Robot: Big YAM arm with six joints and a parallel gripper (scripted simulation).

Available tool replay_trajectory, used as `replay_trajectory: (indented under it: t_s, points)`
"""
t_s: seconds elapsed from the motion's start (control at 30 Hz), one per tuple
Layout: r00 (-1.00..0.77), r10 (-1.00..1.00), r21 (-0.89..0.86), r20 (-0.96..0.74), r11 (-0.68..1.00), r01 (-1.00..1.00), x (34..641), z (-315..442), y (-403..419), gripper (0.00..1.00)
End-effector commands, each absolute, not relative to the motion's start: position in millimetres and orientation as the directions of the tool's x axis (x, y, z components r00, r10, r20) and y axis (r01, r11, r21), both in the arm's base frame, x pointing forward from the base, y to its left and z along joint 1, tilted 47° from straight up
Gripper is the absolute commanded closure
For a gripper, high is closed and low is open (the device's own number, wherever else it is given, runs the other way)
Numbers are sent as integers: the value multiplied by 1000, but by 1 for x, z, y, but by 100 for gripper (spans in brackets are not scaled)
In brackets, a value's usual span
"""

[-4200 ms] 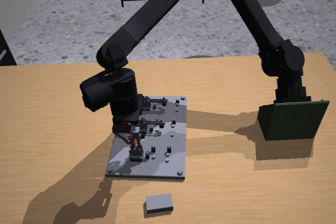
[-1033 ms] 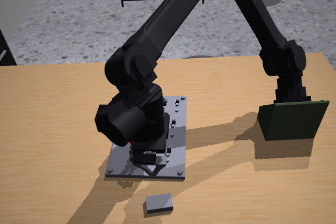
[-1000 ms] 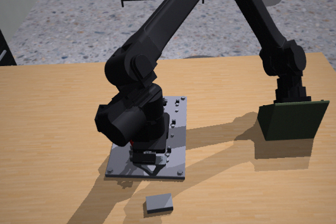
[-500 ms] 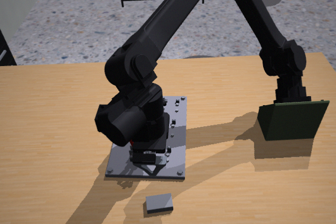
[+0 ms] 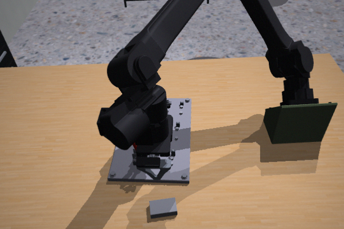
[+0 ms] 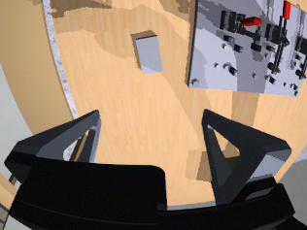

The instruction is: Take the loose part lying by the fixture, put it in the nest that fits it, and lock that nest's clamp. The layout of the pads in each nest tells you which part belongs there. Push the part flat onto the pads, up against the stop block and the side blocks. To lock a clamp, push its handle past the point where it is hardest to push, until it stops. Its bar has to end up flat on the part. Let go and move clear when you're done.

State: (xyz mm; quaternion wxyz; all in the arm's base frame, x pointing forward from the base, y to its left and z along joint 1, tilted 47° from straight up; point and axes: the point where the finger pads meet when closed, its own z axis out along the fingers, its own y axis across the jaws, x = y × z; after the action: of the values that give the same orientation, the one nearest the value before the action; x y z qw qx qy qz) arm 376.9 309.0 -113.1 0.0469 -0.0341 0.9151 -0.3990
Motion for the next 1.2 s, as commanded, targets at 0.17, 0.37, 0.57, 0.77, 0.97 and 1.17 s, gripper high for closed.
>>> replay_trajectory:
  t_s: [0.17,0.37,0.57,0.77,0.97,1.17]
  points:
    - [-972,-235,-708,26,682,-184,386,-110,333,8]
    - [-971,-239,-707,30,681,-189,386,-110,333,8]
    - [-970,-240,-707,28,682,-189,387,-112,335,8]
    - [-971,-239,-706,24,683,-186,387,-111,337,8]
    - [-971,-239,-708,27,681,-187,386,-112,337,8]
    - [-971,-238,-708,27,681,-186,386,-112,337,8]
